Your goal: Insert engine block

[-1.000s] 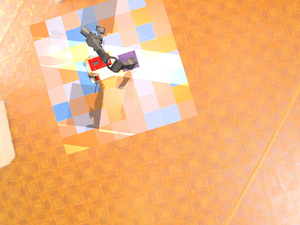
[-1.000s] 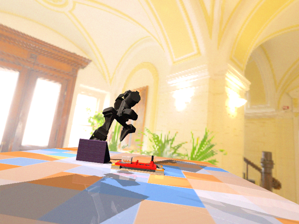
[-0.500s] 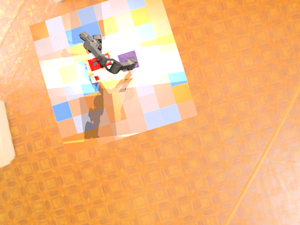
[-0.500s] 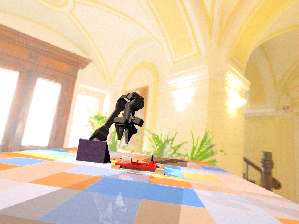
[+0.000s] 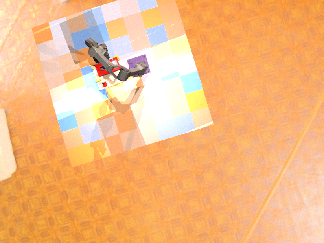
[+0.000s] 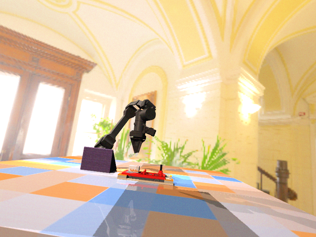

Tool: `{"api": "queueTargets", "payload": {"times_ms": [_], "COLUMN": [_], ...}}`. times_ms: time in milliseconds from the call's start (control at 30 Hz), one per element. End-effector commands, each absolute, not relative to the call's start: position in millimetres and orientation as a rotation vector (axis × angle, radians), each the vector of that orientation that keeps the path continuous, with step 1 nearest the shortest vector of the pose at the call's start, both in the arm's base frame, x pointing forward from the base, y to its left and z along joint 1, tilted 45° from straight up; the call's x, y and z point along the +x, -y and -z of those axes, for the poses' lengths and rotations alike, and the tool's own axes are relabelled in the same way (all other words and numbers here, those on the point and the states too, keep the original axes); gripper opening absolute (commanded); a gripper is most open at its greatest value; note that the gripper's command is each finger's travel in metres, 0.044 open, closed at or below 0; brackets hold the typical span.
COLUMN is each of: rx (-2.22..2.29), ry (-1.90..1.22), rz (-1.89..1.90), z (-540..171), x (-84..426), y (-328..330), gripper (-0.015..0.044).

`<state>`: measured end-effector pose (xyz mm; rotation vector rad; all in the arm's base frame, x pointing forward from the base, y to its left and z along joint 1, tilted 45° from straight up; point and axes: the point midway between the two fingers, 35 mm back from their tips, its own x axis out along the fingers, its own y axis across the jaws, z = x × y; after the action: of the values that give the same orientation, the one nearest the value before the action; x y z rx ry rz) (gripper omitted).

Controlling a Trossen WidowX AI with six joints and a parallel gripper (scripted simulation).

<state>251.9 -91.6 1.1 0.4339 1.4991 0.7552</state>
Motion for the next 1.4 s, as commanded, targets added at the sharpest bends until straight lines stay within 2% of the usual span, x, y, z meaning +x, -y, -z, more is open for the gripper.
{"api": "queueTargets", "payload": {"times_ms": [0,1000,1367], "rx": [0.439,0.440,0.440], "ry": [-1.498,-1.497,-1.497], "rz": [-0.767,-0.768,-0.768], "z": [14,50,50], "x": [250,243,243], "y": [74,40,40], "gripper": [0.0440,0.0440,0.0151]}}
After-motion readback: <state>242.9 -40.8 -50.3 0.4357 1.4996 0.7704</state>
